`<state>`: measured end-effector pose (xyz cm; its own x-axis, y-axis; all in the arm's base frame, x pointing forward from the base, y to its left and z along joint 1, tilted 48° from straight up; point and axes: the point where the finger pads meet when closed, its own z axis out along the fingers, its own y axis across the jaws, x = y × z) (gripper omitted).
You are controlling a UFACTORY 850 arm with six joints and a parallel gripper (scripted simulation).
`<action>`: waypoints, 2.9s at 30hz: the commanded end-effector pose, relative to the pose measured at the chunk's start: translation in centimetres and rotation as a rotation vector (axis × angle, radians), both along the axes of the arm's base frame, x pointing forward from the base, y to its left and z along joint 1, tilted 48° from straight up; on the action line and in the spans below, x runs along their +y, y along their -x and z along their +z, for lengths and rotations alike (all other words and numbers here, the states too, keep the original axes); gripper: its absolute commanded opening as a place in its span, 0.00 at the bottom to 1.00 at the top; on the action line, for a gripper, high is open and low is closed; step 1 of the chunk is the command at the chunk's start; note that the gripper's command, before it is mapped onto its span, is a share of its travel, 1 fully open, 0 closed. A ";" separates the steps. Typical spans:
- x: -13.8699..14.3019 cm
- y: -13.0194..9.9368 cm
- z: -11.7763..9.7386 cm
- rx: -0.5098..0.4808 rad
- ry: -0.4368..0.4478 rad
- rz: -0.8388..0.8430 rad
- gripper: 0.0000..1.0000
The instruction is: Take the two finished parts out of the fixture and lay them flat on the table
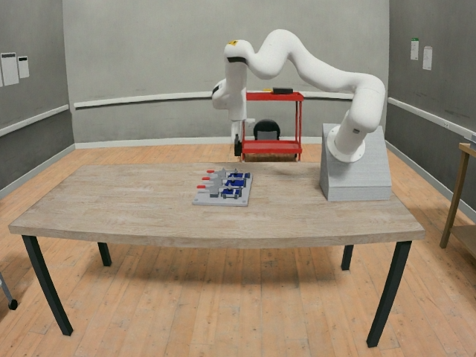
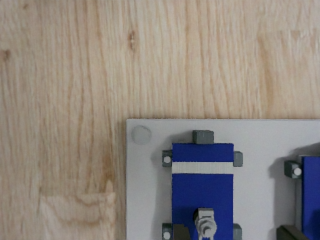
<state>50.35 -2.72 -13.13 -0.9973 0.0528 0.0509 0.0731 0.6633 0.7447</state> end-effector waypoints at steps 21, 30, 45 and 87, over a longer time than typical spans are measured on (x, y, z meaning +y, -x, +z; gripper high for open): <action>-0.6 -11.1 -0.6 -0.002 0.001 -0.001 0.48; -0.7 -13.6 -0.7 -0.002 0.001 -0.001 0.48; -0.4 -14.0 -1.0 -0.002 0.001 -0.001 0.48; 5.1 -14.0 -5.9 -0.001 0.001 -0.001 0.48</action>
